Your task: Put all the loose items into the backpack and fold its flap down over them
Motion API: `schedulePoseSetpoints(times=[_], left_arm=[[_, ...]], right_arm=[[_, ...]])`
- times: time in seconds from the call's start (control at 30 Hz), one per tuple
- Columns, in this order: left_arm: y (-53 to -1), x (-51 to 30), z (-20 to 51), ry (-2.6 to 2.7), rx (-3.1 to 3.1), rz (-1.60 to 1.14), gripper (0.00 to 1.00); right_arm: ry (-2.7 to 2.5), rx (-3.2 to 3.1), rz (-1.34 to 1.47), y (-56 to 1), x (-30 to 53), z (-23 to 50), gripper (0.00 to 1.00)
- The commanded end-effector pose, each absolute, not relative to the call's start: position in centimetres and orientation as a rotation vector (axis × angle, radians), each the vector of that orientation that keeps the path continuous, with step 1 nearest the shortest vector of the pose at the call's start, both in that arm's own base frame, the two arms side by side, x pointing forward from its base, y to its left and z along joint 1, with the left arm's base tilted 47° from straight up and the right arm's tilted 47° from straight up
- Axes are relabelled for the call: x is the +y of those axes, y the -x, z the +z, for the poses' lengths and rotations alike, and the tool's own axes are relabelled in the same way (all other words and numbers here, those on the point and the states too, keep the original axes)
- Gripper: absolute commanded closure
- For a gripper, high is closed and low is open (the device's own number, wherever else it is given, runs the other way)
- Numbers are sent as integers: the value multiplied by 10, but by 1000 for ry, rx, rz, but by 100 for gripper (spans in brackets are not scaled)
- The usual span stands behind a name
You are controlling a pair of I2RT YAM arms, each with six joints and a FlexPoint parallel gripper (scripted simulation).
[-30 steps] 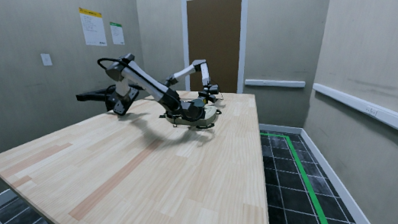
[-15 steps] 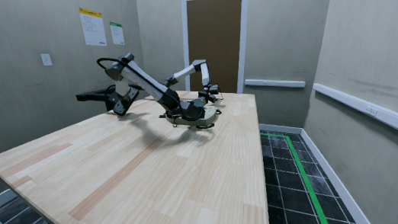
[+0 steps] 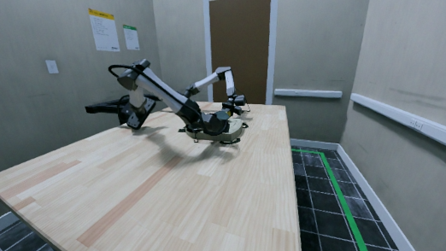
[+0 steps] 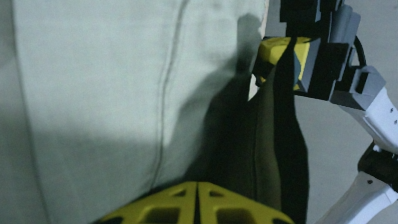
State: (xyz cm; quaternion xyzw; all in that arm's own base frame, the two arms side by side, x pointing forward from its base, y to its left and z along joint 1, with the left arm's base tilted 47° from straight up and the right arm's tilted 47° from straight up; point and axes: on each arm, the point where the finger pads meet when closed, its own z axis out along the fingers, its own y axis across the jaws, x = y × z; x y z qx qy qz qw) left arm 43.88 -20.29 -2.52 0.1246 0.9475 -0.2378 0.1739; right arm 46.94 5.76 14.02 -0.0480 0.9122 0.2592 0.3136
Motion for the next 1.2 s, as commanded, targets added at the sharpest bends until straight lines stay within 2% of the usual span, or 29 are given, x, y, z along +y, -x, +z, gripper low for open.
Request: schedulePoseSetpoints(times=[0.0, 1.17], left_arm=[[-438, -204, -22, -354, 2678, -662, 100], [-436, -204, -23, -354, 2679, -661, 100]], right_arm=[[117, 2469, 678, -455, 62, 127, 100], [103, 2459, 668, -466, 53, 129, 100]])
